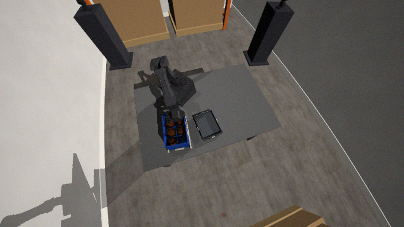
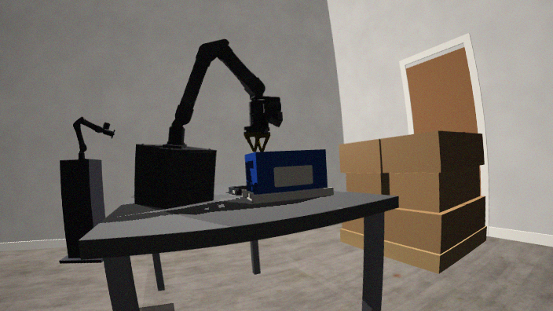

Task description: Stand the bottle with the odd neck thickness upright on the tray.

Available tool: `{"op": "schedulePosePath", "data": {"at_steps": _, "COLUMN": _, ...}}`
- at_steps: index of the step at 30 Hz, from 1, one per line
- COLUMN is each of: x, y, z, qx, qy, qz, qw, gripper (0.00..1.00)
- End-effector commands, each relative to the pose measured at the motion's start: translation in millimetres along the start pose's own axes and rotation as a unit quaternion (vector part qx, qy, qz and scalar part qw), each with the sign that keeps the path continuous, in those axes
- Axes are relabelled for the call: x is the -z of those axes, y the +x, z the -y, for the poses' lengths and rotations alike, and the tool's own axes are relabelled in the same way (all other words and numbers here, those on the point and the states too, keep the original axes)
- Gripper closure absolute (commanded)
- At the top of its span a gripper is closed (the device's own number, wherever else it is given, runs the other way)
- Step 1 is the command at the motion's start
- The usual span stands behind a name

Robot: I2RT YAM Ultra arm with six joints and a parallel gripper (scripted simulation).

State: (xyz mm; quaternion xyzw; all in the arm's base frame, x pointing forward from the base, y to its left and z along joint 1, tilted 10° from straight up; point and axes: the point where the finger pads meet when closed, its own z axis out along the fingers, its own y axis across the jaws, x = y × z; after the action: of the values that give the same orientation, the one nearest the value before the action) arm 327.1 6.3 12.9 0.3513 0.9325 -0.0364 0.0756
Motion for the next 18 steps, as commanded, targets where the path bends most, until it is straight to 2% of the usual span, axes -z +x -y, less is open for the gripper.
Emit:
{"op": "schedulePosePath", "data": {"at_steps": 1, "x": -2.0, "y": 0.2, "z": 3.7, "qx": -0.001, "qy": -0.002, "qz": 0.003, "qw": 1.0, "gripper": 0.39}}
{"op": "schedulePosePath", "data": {"at_steps": 18, "x": 0.4, "y": -0.1, "z": 2.8, "qx": 0.0, "qy": -0.005, "qz": 0.006, "qw": 1.0, "gripper": 0.39}}
